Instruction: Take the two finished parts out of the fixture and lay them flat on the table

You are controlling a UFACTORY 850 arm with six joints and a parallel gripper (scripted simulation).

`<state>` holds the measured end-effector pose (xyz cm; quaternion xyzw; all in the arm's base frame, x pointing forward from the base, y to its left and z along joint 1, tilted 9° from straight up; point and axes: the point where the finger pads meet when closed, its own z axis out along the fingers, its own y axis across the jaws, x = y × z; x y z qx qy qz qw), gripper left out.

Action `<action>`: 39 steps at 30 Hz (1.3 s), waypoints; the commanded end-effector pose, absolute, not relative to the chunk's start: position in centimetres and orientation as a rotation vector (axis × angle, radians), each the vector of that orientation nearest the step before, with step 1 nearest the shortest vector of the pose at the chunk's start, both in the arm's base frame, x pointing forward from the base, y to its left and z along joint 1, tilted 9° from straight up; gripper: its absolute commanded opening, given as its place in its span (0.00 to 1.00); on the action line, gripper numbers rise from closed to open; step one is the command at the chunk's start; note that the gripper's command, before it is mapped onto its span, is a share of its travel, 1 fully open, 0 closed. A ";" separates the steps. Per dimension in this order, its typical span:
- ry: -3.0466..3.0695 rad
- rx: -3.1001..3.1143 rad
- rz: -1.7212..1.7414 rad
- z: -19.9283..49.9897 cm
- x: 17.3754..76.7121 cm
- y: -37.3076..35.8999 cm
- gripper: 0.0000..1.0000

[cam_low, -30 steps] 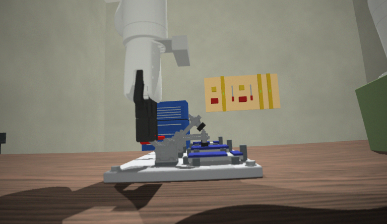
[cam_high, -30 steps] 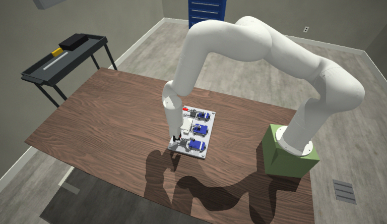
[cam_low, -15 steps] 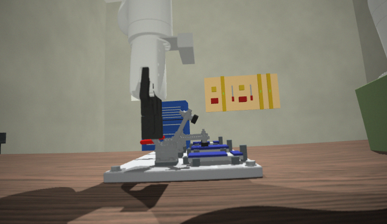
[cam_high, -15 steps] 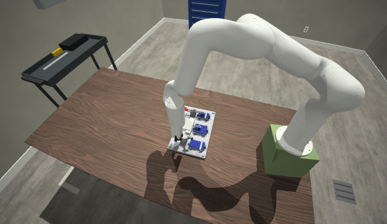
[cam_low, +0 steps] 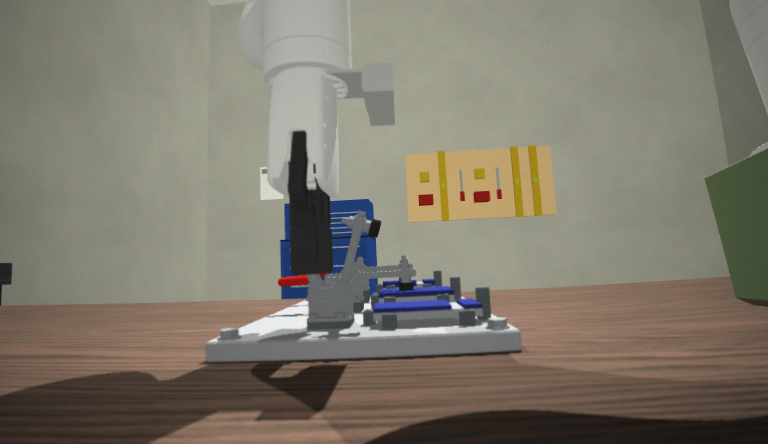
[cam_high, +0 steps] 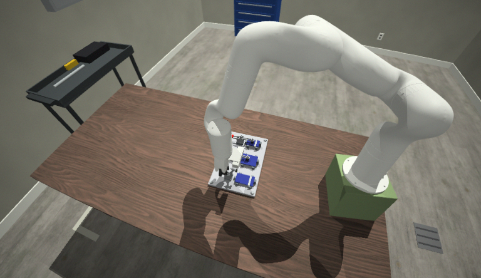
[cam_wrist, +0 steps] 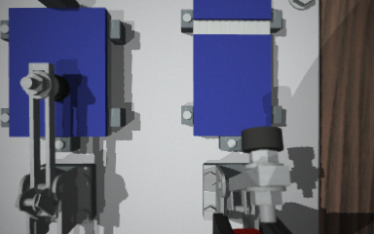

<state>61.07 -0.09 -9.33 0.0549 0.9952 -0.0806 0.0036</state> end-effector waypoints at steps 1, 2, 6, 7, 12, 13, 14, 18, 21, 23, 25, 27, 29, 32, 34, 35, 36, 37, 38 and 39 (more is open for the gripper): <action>3.118 0.172 -0.253 -9.3 60.9 -0.1 0.00; 3.118 0.172 -0.253 -9.3 60.9 0.0 0.00; 3.118 0.172 -0.253 -9.3 60.7 0.0 0.00; 3.118 0.172 -0.253 -9.3 60.7 0.0 0.00; 3.118 0.172 -0.253 -9.3 60.6 0.0 0.00; 3.118 0.172 -0.253 -9.3 60.6 0.0 0.00; 3.118 0.172 -0.253 -9.3 60.6 0.0 0.00; 3.118 0.172 -0.253 -9.3 60.5 0.0 0.00; 3.118 0.172 -0.253 -9.3 60.5 0.0 0.00; 3.118 0.172 -0.253 -9.3 60.5 0.0 0.00; 3.118 0.172 -0.253 -9.3 60.4 0.0 0.00; 3.118 0.172 -0.253 -9.3 60.4 0.0 0.00; 3.118 0.172 -0.253 -9.3 60.4 0.0 0.00; 3.118 0.172 -0.253 -9.3 60.4 0.0 0.00; 3.118 0.172 -0.253 -9.3 60.4 0.0 0.00; 3.118 0.172 -0.253 -9.3 60.4 0.0 0.00; 3.118 0.172 -0.253 -9.3 60.4 0.0 0.00; 3.118 0.172 -0.253 -9.3 60.4 0.0 0.00; 3.118 0.172 -0.253 -9.3 60.4 0.0 0.00; 3.118 0.172 -0.253 -9.3 60.4 0.0 0.00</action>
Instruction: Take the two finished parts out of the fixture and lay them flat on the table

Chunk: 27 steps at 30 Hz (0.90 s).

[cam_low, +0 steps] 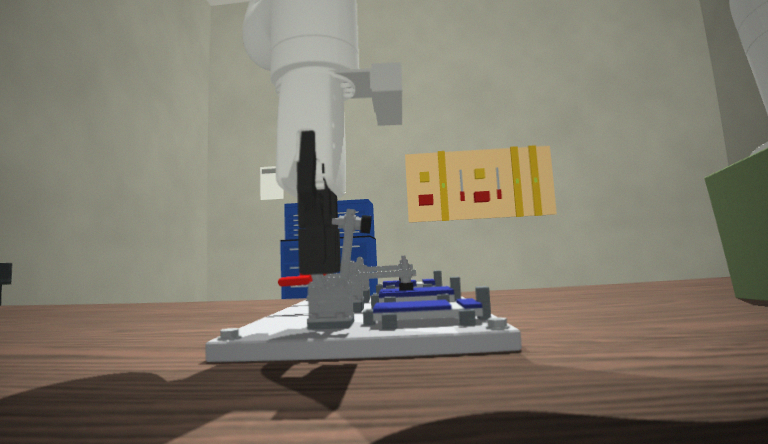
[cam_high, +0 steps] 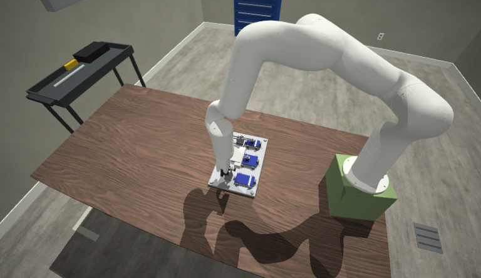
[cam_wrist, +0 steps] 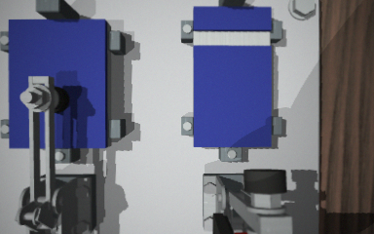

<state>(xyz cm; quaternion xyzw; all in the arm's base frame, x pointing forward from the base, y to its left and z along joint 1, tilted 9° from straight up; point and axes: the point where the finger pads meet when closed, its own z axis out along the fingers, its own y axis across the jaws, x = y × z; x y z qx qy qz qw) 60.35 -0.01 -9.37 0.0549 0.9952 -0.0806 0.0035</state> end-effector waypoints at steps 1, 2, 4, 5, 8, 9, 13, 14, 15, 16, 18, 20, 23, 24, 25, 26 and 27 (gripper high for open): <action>3.118 0.172 -0.253 -9.3 60.4 0.0 0.00; 3.118 0.172 -0.253 -9.3 60.4 0.0 0.00; 3.118 0.172 -0.253 -9.3 60.4 0.0 0.00; 3.118 0.172 -0.253 -9.3 60.4 0.0 0.00; 3.118 0.172 -0.253 -9.3 60.4 0.0 0.00; 3.118 0.172 -0.253 -9.3 60.4 0.0 0.00; 3.118 0.172 -0.253 -9.3 60.4 0.0 0.00; 3.118 0.172 -0.253 -9.3 60.4 0.0 0.00; 3.118 0.172 -0.253 -9.3 60.3 0.0 0.00; 3.118 0.172 -0.253 -9.3 60.3 0.0 0.00; 3.118 0.172 -0.253 -9.3 60.3 0.0 0.00; 3.118 0.172 -0.253 -9.3 60.2 0.0 0.00; 3.118 0.172 -0.253 -9.3 60.1 0.0 0.00; 3.118 0.172 -0.253 -9.3 60.1 0.0 0.00; 3.118 0.172 -0.253 -9.3 60.1 0.0 0.00; 3.118 0.172 -0.253 -9.3 60.1 0.0 0.00; 3.118 0.172 -0.253 -9.3 60.1 0.0 0.00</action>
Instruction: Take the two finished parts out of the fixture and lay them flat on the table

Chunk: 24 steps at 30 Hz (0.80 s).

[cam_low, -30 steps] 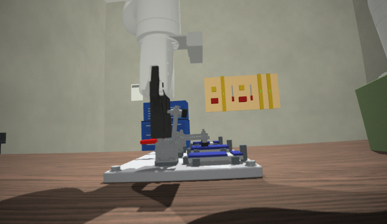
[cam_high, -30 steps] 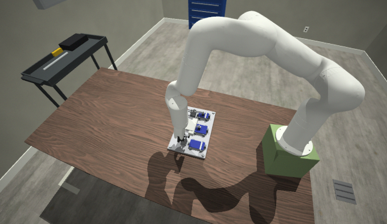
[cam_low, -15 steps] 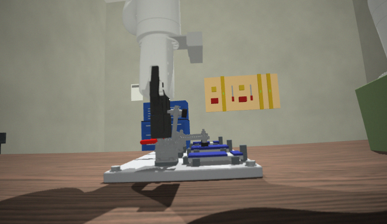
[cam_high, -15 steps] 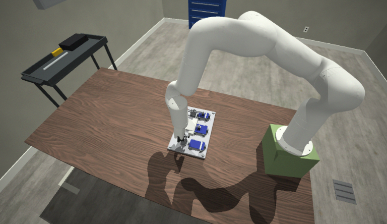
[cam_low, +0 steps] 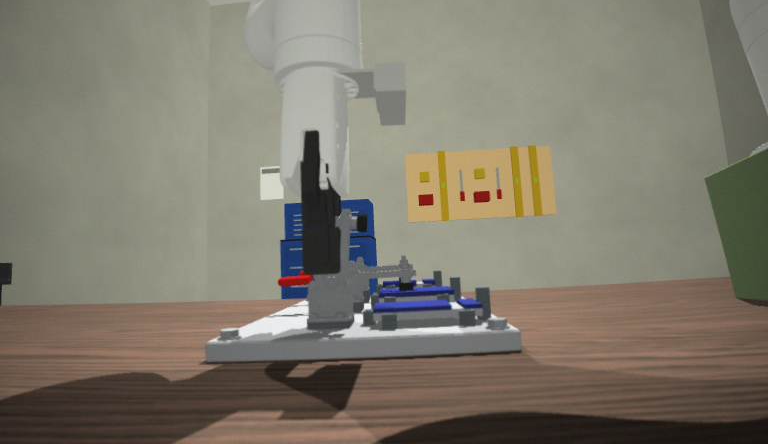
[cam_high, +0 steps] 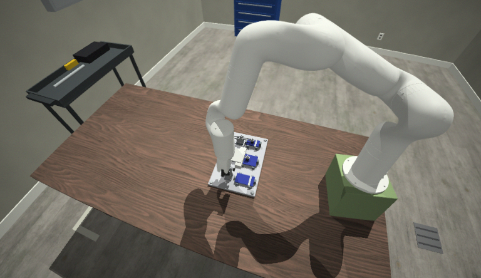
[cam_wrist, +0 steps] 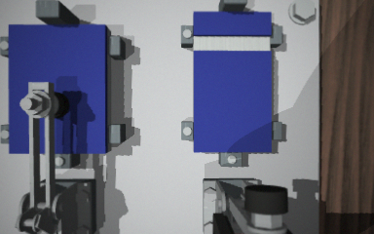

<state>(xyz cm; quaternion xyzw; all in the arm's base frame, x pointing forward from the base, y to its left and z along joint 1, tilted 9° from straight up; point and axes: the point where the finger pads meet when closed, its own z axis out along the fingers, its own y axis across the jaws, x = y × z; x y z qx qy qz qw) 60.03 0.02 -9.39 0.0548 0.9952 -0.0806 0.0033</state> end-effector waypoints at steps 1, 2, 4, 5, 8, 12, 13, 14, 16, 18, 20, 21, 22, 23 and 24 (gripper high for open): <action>3.118 0.172 -0.253 -9.3 60.0 0.0 0.00; 3.118 0.172 -0.253 -9.3 60.0 0.0 0.00; 3.118 0.172 -0.253 -9.3 60.0 0.0 0.00; 3.118 0.172 -0.253 -9.3 60.0 0.0 0.00; 3.118 0.172 -0.253 -9.3 60.0 0.0 0.00; 3.118 0.172 -0.253 -9.3 60.0 0.0 0.00; 3.118 0.172 -0.253 -9.3 60.0 0.0 0.00; 3.118 0.172 -0.253 -9.3 60.0 0.0 0.00; 3.118 0.172 -0.253 -9.3 60.0 0.0 0.00; 3.118 0.172 -0.253 -9.3 60.0 0.0 0.00; 3.118 0.172 -0.253 -9.3 60.0 0.0 0.48; 3.118 0.172 -0.253 -9.3 60.0 0.0 0.48; 3.118 0.172 -0.253 -9.3 60.0 0.0 0.48; 3.118 0.172 -0.252 -9.3 60.0 0.0 0.48; 3.118 0.172 -0.252 -9.3 60.0 0.0 0.48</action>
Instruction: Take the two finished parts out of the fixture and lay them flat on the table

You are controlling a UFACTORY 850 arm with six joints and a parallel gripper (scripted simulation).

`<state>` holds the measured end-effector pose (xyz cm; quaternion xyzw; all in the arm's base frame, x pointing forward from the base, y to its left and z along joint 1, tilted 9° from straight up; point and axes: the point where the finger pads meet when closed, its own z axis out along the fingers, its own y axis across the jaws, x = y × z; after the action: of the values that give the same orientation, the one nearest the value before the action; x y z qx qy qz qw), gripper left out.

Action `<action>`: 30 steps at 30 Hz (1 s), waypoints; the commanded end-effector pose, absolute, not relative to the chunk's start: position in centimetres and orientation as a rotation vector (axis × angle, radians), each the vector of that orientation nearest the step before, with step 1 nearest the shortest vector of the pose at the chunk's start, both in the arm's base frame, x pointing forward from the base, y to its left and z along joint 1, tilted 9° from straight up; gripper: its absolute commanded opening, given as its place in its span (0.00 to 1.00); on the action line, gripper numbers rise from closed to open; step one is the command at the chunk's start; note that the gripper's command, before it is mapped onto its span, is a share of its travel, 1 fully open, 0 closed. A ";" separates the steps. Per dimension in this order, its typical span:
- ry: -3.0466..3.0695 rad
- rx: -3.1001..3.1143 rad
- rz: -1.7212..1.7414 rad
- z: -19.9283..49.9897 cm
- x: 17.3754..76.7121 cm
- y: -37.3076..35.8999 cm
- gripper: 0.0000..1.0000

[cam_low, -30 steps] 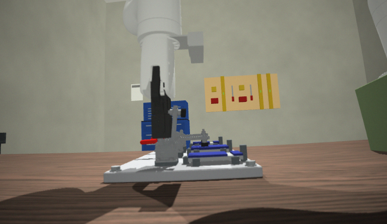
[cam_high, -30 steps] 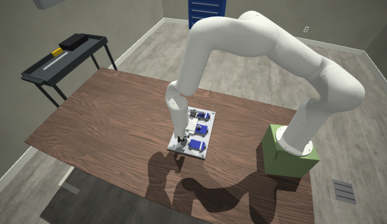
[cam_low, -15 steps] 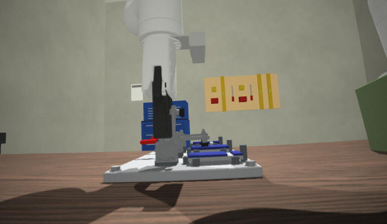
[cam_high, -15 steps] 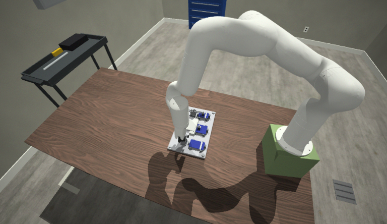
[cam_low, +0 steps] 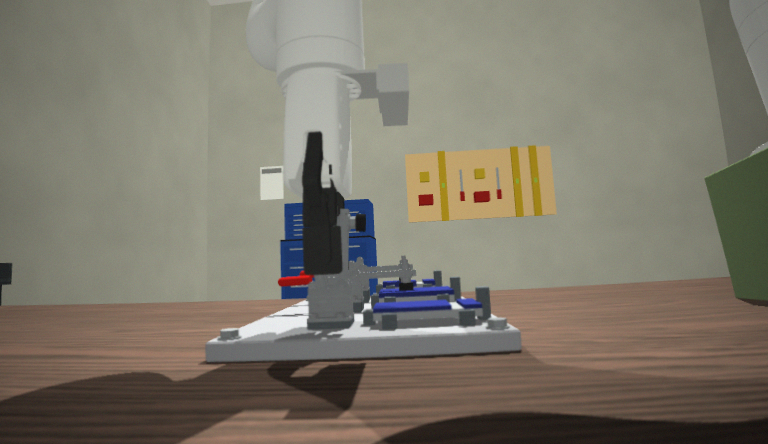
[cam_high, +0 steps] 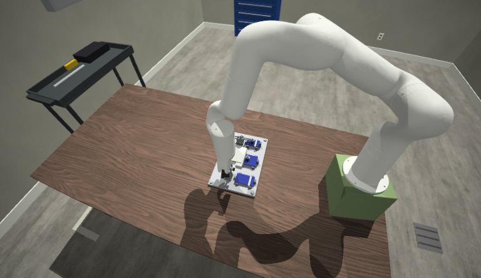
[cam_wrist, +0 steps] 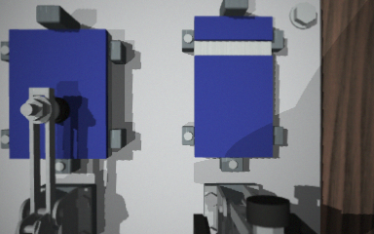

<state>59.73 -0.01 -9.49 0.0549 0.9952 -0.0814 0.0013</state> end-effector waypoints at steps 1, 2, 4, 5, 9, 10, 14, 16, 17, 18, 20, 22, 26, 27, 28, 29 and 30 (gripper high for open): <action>3.118 0.172 -0.252 -9.3 60.0 0.1 0.48; 3.117 0.172 -0.252 -9.3 60.1 0.1 0.48; 3.117 0.172 -0.252 -9.3 60.1 0.1 0.48; 3.117 0.172 -0.252 -9.3 60.1 0.1 0.48; 3.117 0.172 -0.252 -9.3 60.1 0.1 0.48; 3.117 0.172 -0.252 -9.3 60.1 0.1 0.48; 3.117 0.172 -0.252 -9.3 60.0 0.1 0.48; 3.118 0.172 -0.252 -9.3 60.0 0.1 0.48; 3.118 0.172 -0.252 -9.3 60.0 0.1 0.48; 3.118 0.172 -0.252 -9.3 60.0 0.1 0.48; 3.118 0.172 -0.252 -9.3 60.0 0.0 0.48; 3.118 0.172 -0.252 -9.3 60.0 0.0 0.48; 3.118 0.172 -0.252 -9.3 60.0 0.1 0.48; 3.118 0.172 -0.252 -9.2 60.0 0.1 0.48; 3.118 0.172 -0.252 -9.1 60.0 0.1 0.48; 3.118 0.172 -0.252 -9.0 60.0 0.1 0.48; 3.118 0.172 -0.252 -8.9 60.0 0.1 0.48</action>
<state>59.89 0.04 -9.32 0.0548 0.9952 -0.0807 0.0031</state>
